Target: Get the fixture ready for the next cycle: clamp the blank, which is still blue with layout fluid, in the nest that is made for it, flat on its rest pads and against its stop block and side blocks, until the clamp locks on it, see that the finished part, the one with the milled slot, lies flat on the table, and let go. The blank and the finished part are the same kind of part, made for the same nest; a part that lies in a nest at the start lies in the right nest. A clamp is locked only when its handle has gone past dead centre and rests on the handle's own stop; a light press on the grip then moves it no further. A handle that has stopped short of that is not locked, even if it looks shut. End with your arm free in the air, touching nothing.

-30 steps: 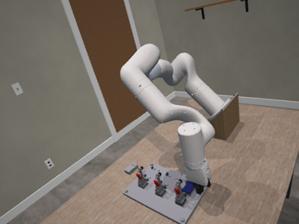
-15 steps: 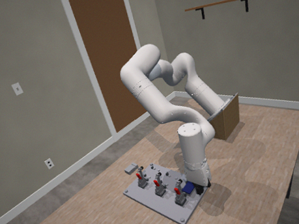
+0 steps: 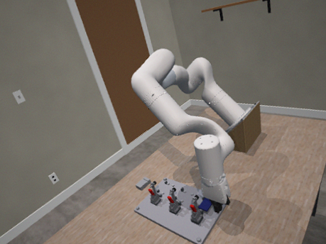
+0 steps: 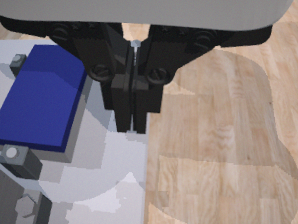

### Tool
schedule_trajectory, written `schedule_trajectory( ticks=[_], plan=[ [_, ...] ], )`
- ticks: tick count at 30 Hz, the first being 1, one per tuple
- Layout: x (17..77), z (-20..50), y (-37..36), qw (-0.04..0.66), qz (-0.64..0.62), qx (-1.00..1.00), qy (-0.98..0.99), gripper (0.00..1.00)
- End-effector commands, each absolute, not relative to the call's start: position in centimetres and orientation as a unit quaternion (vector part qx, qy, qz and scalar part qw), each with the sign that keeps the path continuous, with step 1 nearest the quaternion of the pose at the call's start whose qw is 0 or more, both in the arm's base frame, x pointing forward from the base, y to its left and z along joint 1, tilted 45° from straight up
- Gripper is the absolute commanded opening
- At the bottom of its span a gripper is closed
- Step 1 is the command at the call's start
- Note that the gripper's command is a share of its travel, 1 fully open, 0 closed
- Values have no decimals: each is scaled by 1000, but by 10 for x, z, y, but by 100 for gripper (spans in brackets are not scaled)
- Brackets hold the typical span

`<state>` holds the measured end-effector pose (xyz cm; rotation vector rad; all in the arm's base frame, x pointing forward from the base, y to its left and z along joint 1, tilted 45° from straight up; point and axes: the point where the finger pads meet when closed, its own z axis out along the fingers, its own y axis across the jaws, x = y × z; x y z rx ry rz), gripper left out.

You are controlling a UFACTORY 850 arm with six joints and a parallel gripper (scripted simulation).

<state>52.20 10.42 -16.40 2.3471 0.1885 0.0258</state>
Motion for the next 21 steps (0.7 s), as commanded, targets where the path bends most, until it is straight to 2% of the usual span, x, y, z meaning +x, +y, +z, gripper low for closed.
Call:
schedule_trajectory(
  ticks=[1, 21],
  plan=[
    [523, -164, 105, 383, 11, 921, 74, 0],
    [523, -160, 102, 383, 11, 921, 74, 0]
  ],
)
